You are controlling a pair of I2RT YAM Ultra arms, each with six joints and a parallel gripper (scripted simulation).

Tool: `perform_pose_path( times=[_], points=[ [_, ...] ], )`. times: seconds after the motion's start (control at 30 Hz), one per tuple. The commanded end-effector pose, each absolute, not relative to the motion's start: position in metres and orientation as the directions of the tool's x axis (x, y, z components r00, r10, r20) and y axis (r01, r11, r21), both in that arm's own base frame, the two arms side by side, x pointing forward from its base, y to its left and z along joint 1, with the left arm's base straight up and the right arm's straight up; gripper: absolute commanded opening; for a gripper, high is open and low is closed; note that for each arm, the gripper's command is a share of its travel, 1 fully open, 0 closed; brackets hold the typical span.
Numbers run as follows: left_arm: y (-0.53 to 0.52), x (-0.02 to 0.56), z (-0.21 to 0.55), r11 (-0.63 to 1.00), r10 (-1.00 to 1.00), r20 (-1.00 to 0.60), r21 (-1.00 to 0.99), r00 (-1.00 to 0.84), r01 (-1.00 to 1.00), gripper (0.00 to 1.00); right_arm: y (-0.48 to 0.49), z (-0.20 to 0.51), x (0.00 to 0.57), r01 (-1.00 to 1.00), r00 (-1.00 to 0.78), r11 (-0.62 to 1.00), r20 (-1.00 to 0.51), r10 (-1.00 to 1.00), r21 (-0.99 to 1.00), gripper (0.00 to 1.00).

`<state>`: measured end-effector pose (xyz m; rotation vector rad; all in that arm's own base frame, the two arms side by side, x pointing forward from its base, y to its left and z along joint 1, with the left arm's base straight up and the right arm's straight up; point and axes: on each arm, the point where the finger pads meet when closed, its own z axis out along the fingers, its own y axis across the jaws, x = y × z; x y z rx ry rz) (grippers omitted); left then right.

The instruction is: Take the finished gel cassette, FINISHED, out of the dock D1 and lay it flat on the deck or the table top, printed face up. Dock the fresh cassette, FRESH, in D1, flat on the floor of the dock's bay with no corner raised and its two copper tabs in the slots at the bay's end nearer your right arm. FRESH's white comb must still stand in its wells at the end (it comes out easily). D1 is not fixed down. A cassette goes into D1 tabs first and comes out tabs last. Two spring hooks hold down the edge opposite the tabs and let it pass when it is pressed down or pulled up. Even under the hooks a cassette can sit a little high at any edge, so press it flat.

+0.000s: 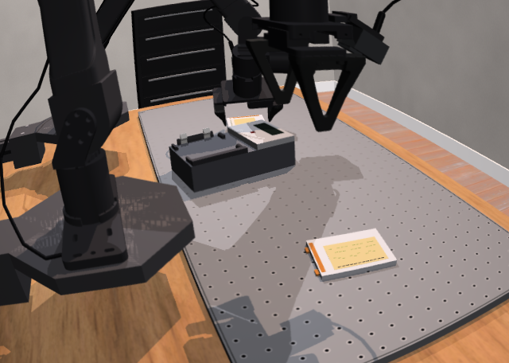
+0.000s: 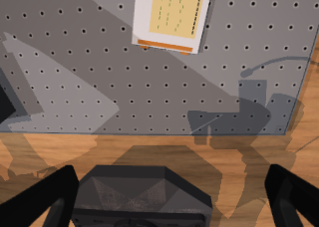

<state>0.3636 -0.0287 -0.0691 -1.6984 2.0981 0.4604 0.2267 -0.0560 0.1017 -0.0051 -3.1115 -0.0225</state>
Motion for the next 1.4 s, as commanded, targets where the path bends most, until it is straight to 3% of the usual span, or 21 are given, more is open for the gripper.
perform_pose_path(
  times=[0.0,1.37],
  points=[
    [-0.0252,0.3733,-0.0660,0.197,-0.847,-0.507,-0.024,-0.158,-0.980,0.98,-0.0622,0.1128,0.2328,0.012,-1.000,1.000,0.001,0.012,0.000,1.00],
    [-0.0265,0.3696,-0.0730,0.202,-0.846,-0.507,-0.021,-0.163,-0.979,0.98,-0.0622,0.1128,0.2328,0.012,-1.000,1.000,0.001,0.012,0.000,1.00]
  ],
)
